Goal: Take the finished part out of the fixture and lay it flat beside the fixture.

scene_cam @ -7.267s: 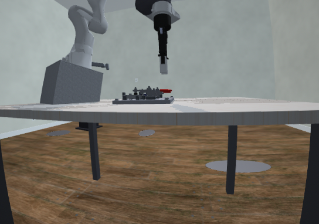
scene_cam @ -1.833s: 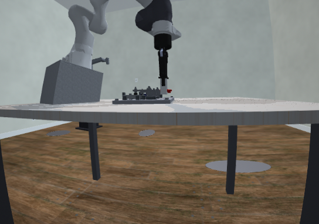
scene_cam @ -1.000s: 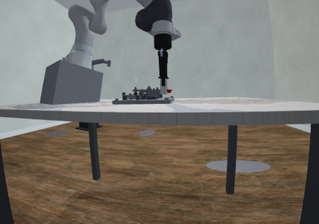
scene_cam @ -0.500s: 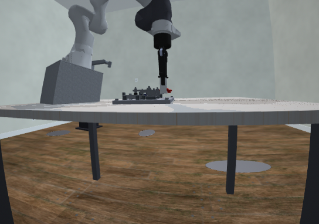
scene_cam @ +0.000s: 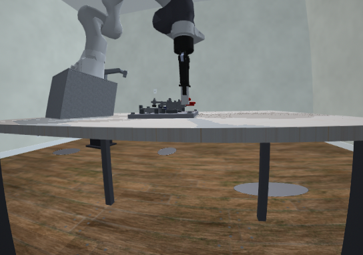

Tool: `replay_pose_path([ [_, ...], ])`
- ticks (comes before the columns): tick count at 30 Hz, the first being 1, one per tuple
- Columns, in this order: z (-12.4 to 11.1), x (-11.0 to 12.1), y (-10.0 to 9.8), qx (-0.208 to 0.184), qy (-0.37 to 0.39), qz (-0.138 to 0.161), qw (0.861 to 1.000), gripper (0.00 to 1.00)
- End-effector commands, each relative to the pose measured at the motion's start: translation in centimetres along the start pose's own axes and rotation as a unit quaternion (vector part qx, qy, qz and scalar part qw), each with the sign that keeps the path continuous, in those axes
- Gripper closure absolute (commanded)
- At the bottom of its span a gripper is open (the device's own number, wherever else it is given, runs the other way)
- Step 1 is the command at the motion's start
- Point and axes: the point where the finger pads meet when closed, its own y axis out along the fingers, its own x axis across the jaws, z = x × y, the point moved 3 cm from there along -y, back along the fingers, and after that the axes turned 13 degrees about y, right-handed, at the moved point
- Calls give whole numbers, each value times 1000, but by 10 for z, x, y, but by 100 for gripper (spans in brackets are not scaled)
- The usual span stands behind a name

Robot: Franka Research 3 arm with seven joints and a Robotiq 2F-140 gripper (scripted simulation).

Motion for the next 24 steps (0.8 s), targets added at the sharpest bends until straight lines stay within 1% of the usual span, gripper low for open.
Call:
replay_pose_path([
  [1, -3, 2, -5, -2, 0, 0, 1000, 100],
  [24, -17, 5, -17, -2, 0, 0, 1000, 100],
])
